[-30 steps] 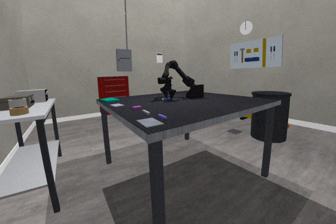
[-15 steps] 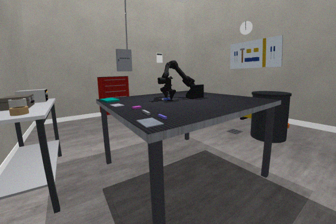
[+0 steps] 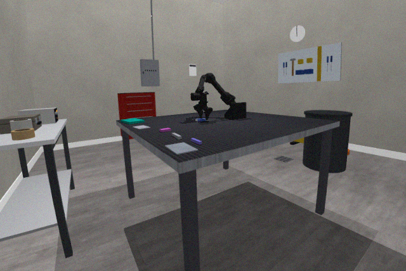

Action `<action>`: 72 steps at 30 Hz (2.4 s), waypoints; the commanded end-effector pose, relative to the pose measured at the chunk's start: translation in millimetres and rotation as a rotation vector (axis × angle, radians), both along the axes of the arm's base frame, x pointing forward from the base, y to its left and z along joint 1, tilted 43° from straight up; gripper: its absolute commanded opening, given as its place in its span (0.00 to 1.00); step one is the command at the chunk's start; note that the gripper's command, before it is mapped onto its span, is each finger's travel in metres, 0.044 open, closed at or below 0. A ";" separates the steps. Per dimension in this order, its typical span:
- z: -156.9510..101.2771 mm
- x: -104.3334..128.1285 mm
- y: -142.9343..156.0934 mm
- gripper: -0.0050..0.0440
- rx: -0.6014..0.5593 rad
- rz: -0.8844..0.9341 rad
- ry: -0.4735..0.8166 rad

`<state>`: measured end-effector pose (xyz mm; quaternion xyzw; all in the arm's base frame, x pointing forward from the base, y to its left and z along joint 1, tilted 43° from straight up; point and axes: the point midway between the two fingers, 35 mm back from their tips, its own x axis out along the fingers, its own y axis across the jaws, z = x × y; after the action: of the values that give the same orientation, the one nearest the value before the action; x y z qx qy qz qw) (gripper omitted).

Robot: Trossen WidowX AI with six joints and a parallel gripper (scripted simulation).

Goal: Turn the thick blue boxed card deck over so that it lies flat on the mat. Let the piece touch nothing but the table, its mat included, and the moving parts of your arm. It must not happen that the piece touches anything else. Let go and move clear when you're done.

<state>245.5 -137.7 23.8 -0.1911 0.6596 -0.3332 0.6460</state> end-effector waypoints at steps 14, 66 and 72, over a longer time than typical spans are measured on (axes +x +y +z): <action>26.0 8.0 19.9 1.00 0.003 0.001 -0.032; 47.5 9.2 41.4 1.00 0.004 0.000 -0.025; 47.5 9.2 41.4 1.00 0.004 0.000 -0.025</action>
<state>250.4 -98.1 65.7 -0.1918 0.6608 -0.3330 0.6447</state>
